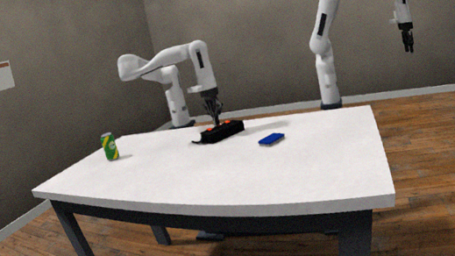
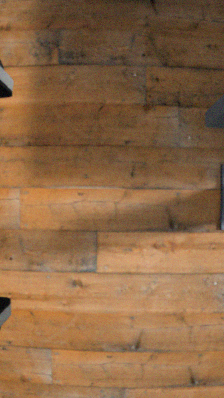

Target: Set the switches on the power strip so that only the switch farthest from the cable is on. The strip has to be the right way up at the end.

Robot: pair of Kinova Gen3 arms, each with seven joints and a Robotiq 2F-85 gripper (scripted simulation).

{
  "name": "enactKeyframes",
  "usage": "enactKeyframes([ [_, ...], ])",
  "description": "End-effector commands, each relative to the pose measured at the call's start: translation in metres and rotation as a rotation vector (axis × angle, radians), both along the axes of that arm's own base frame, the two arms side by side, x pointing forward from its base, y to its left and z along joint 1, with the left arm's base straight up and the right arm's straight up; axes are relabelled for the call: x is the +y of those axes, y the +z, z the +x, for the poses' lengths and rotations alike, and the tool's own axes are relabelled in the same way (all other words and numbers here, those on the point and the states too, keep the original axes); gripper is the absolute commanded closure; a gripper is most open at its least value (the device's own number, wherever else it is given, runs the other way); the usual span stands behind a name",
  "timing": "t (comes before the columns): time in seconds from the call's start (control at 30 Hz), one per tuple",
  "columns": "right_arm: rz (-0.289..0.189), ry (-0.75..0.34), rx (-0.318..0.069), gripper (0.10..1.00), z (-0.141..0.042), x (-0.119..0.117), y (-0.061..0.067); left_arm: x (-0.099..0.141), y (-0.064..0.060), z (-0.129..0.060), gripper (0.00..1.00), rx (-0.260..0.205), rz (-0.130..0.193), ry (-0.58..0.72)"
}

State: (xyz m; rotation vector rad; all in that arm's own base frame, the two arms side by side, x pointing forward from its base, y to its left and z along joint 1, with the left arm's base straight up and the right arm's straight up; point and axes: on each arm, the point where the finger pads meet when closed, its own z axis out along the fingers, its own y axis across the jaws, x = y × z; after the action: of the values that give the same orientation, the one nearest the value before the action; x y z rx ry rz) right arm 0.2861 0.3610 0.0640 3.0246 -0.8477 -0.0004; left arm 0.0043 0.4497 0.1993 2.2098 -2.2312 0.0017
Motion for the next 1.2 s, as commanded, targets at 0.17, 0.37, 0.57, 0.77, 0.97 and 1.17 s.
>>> enactKeyframes([
  [0.17,0.001,0.0,-0.001,1.0,0.0,0.0,0.016,0.0,0.001,0.0,0.001,0.0,0.002,0.0],
  [0.37,0.001,0.0,-0.001,1.0,0.0,0.0,0.033,0.0,0.001,0.0,0.001,0.0,0.002,0.0],
  [0.57,0.001,0.0,-0.001,1.0,0.0,0.0,0.038,0.0,0.001,0.0,0.001,0.0,0.002,0.0],
  [0.77,0.001,0.0,-0.001,1.0,0.0,0.0,0.039,0.0,0.001,0.0,0.001,0.0,0.002,0.0],
  [0.97,0.001,0.0,-0.001,1.0,0.0,0.0,0.039,0.0,0.001,0.0,0.001,0.0,0.002,0.0],
  [1.17,0.001,0.0,-0.001,1.0,0.0,0.0,0.039,0.0,0.001,0.0,0.001,0.0,0.002,0.0],
])
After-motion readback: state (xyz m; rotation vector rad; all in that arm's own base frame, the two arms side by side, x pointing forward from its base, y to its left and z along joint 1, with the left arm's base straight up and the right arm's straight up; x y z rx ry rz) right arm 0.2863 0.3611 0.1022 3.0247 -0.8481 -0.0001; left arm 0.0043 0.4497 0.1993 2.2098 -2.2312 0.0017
